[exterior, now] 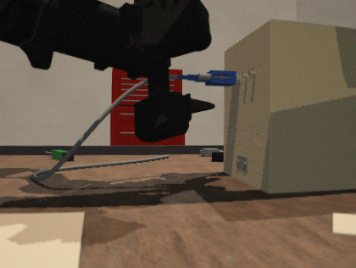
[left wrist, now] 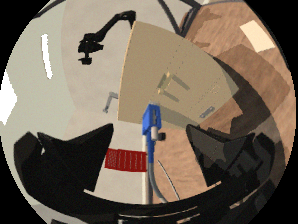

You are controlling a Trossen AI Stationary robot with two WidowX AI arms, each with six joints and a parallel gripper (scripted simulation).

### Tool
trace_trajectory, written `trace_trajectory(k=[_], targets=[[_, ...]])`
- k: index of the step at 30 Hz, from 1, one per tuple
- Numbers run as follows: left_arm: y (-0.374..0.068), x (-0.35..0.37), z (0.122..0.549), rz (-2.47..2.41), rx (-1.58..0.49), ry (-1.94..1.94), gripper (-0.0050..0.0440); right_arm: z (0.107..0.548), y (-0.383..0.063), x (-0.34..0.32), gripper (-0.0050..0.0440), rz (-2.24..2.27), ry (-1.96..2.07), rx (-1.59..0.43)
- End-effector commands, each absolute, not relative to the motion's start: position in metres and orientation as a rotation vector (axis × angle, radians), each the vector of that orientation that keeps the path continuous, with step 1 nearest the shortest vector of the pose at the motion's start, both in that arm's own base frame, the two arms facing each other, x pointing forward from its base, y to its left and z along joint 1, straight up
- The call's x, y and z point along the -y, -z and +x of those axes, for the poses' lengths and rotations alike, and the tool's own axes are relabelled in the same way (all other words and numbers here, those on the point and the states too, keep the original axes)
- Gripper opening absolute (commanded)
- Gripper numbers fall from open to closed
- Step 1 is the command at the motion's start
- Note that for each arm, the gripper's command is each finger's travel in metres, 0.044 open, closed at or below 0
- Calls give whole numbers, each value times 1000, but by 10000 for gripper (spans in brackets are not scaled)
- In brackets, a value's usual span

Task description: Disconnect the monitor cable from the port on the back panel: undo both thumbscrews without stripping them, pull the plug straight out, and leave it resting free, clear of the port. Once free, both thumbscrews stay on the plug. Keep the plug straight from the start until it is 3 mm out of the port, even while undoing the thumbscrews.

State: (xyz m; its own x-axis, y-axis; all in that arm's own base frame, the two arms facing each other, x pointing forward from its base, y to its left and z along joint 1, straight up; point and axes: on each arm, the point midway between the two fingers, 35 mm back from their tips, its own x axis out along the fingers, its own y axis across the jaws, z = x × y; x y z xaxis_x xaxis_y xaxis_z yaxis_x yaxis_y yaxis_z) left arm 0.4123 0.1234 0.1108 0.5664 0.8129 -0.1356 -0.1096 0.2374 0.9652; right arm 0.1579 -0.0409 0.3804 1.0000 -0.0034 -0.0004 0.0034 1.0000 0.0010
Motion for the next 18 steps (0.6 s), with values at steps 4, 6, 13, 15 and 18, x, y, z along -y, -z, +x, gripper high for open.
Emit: trace_trajectory(k=[4, 6, 13, 15, 18], targets=[[-113, -121, 409, 1241, -753, -754, 416, 158, -384, 39, 440, -6, 0, 1], [-113, -121, 409, 1241, -753, -754, 368, 158, -384, 39, 440, -6, 0, 1], [-113, -121, 409, 1241, -753, -754, 248, 158, -384, 39, 440, -6, 0, 1], [-113, -121, 409, 1241, -753, -754, 200, 158, -384, 39, 440, -6, 0, 1], [-113, -121, 409, 1241, -753, -754, 128, 158, -384, 39, 440, -6, 0, 1]])
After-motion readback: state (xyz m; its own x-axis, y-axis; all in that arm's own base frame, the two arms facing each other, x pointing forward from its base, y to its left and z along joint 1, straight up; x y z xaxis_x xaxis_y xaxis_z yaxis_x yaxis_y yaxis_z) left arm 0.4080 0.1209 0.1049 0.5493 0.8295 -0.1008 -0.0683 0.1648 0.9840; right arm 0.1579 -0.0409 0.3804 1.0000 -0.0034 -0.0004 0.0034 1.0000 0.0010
